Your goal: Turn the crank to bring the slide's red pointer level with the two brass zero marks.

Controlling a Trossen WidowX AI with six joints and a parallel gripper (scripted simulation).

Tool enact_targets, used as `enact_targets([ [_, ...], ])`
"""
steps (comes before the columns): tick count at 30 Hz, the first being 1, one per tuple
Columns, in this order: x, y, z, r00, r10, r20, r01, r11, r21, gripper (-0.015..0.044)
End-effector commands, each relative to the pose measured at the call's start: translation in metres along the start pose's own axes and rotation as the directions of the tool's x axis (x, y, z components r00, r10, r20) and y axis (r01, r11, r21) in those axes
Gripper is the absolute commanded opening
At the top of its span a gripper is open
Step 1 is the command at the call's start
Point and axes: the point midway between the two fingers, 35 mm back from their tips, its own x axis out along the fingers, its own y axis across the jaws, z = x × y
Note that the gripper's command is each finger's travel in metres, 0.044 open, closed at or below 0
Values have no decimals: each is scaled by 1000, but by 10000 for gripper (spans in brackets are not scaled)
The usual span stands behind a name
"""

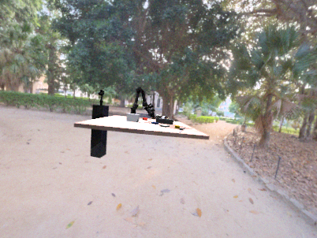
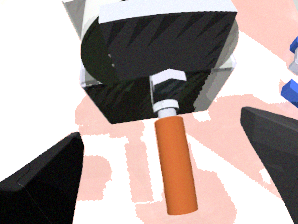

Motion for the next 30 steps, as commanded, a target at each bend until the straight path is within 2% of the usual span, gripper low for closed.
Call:
enact_targets([
  [1, 4, -1, -5, 1000, -4, -1, 4, 1000, 1, 440],
  [17, 18, -3, -22, 1000, -5, -1, 5, 1000, 1, 440],
  [30, 18, -3, -22, 1000, -5, -1, 5, 1000, 1, 99],
])
